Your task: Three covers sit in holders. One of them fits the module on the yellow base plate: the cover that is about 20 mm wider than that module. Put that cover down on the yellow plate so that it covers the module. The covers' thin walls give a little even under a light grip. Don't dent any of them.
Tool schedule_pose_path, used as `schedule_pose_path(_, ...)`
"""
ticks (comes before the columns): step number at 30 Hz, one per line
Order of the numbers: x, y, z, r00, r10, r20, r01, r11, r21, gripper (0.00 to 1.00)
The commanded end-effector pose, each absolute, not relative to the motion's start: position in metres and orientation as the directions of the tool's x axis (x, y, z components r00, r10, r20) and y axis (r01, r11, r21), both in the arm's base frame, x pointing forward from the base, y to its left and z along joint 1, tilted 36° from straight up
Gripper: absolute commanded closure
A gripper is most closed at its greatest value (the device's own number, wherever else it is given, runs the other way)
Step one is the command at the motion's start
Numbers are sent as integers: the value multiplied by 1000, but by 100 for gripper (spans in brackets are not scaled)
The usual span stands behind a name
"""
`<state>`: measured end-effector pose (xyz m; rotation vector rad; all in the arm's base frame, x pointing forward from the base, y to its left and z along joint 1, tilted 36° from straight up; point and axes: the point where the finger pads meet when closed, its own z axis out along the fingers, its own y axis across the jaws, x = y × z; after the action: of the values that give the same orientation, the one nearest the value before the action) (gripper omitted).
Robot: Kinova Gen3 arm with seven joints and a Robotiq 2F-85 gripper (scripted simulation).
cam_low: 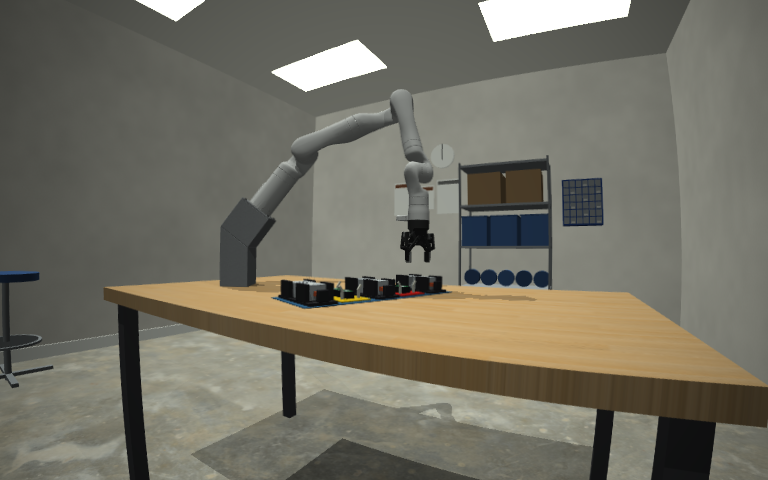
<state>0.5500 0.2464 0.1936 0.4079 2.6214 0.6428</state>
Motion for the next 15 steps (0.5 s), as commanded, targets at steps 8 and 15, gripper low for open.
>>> schedule_pose_path(8, 552, 246, 195, -872, 369, -321, 178, 851, 494, 0)
schedule_pose_path(15, 555, 246, 196, -871, 367, -326, 174, 852, 494, 0)
